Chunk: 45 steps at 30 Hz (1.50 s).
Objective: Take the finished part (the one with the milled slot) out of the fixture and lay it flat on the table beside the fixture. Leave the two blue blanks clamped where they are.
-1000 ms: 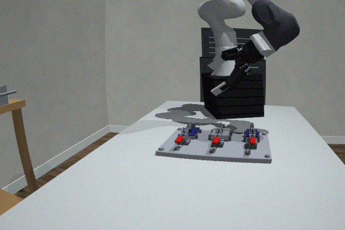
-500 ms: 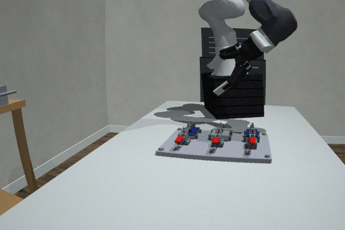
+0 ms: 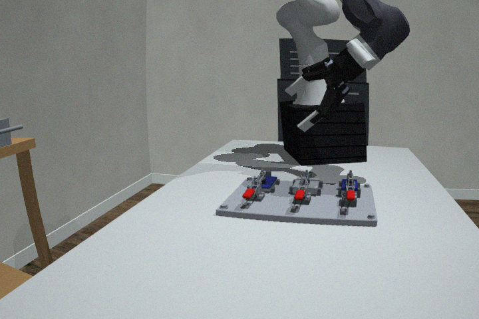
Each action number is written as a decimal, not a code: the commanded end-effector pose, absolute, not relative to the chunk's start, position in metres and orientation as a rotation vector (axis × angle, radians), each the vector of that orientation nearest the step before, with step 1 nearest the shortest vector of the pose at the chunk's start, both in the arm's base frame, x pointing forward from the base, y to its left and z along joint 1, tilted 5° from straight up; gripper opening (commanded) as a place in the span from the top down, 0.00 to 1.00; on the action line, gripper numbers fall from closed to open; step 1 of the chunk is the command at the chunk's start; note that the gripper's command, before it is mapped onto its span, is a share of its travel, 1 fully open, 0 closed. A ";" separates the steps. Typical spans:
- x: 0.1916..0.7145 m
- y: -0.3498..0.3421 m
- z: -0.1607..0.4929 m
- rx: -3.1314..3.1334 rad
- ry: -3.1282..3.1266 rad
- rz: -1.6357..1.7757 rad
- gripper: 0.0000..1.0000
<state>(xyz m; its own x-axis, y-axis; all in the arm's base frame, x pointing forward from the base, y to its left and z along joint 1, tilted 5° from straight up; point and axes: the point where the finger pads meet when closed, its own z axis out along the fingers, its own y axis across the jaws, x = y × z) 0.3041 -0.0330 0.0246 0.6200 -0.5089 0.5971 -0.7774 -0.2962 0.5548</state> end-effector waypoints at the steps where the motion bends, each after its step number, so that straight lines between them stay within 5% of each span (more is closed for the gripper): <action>1: 0.307 -0.028 0.021 2.032 -0.963 0.357 0.00; 45: 0.324 -0.021 0.022 2.228 -0.834 0.321 0.00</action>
